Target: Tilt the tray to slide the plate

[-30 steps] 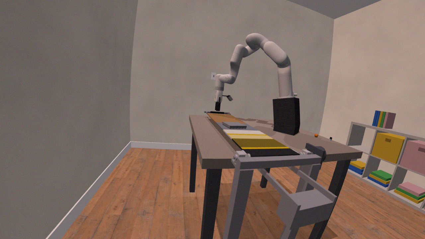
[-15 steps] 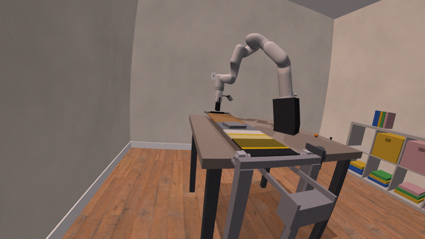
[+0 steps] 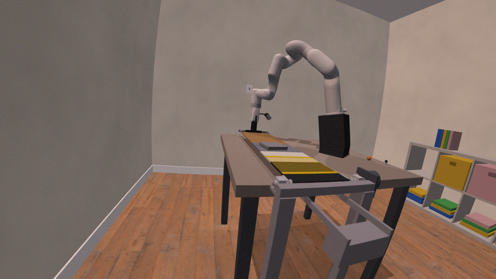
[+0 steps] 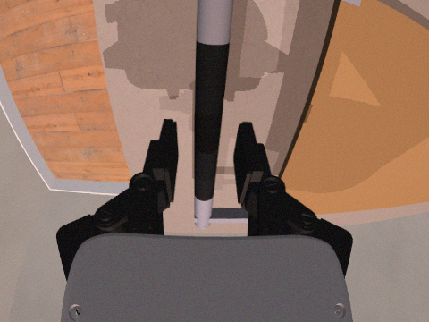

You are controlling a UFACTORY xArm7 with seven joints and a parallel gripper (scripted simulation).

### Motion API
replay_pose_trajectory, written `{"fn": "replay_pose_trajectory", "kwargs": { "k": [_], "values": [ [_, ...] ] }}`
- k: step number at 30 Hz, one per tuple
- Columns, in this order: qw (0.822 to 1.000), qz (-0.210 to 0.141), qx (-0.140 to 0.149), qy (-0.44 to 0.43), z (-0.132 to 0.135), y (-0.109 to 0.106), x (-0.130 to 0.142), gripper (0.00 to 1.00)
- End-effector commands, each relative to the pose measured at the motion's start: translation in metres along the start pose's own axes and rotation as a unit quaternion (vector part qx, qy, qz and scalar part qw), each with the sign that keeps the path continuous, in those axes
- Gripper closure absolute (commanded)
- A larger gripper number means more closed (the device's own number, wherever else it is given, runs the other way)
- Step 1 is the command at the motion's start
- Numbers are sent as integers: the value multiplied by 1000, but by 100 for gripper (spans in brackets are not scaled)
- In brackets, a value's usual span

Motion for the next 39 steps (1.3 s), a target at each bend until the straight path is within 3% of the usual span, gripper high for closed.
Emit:
{"fn": "replay_pose_trajectory", "kwargs": {
  "k": [1, 18, 39],
  "values": [
    [1000, -1, -1, 0, -1, 6, 1, 60],
    [1000, -1, -1, 0, -1, 28, 1, 60],
    [1000, -1, -1, 0, -1, 30, 1, 60]
  ]
}}
Point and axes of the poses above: the point where the finger pads meet when closed, its own y axis out along the fingers, its own z axis across the jaws, x = y × z, the point moved 2 cm from there along -y, back along the fingers, and after that the axes turned 8 degrees about -y, right-handed, at the moved point
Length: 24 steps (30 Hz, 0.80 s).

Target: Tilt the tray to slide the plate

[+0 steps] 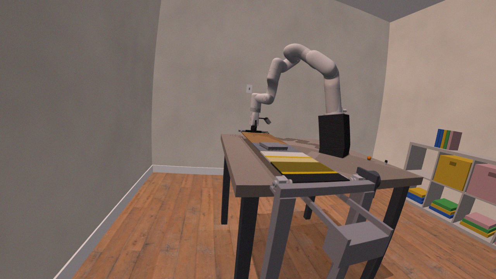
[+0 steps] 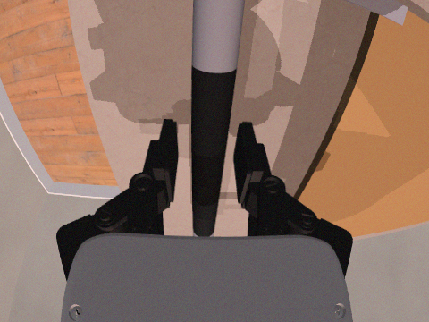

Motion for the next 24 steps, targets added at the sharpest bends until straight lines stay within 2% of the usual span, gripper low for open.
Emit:
{"fn": "replay_pose_trajectory", "kwargs": {
  "k": [1, 2, 24],
  "values": [
    [1000, -1, -2, 0, -1, -1, 1, 60],
    [1000, -1, -2, 0, -1, -1, 1, 100],
    [1000, -1, -2, 0, -1, -1, 1, 100]
  ]
}}
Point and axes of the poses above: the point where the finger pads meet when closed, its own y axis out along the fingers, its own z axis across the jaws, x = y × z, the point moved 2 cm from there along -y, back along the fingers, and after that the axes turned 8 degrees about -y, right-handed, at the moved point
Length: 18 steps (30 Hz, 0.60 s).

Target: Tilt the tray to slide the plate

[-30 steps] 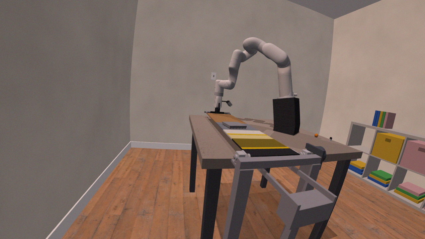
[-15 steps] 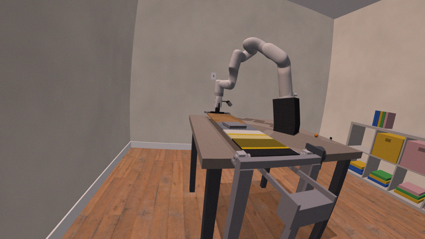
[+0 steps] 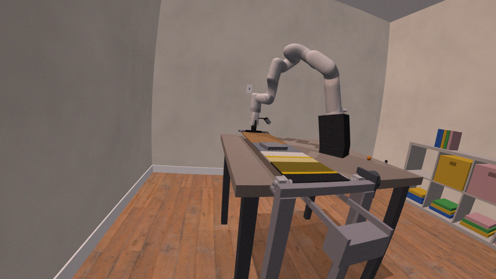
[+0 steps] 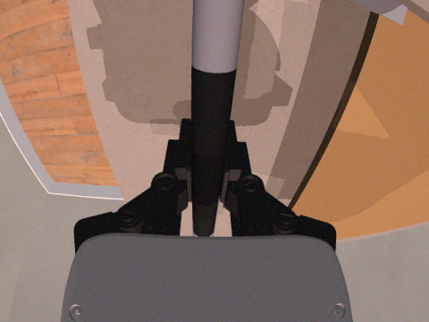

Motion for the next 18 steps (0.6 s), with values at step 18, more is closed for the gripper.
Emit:
{"fn": "replay_pose_trajectory", "kwargs": {
  "k": [18],
  "values": [
    [1000, -1, -2, 0, -1, -12, 1, 100]
  ]
}}
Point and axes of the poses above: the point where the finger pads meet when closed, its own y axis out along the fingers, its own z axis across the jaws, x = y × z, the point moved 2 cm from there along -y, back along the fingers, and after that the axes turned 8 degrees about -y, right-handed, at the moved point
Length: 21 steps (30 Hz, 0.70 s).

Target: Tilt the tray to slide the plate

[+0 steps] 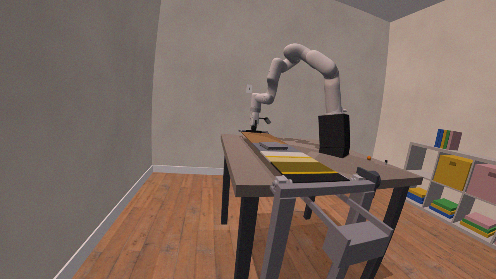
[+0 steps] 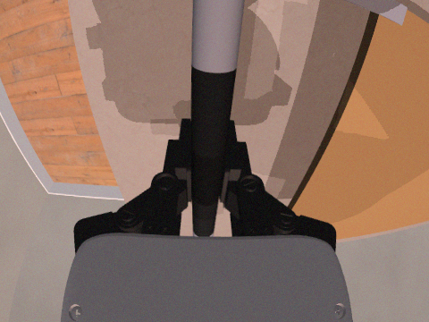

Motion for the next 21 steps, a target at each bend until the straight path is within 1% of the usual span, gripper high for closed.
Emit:
{"fn": "replay_pose_trajectory", "kwargs": {
  "k": [1, 13, 15, 16, 21],
  "values": [
    [1000, -2, -2, 0, -1, -17, 1, 100],
    [1000, -2, -2, 0, 2, -79, 2, 100],
    [1000, -2, -2, 0, 2, -79, 2, 100],
    [1000, -2, -2, 0, 4, -93, 2, 100],
    [1000, -2, -2, 0, 7, -116, 2, 100]
  ]
}}
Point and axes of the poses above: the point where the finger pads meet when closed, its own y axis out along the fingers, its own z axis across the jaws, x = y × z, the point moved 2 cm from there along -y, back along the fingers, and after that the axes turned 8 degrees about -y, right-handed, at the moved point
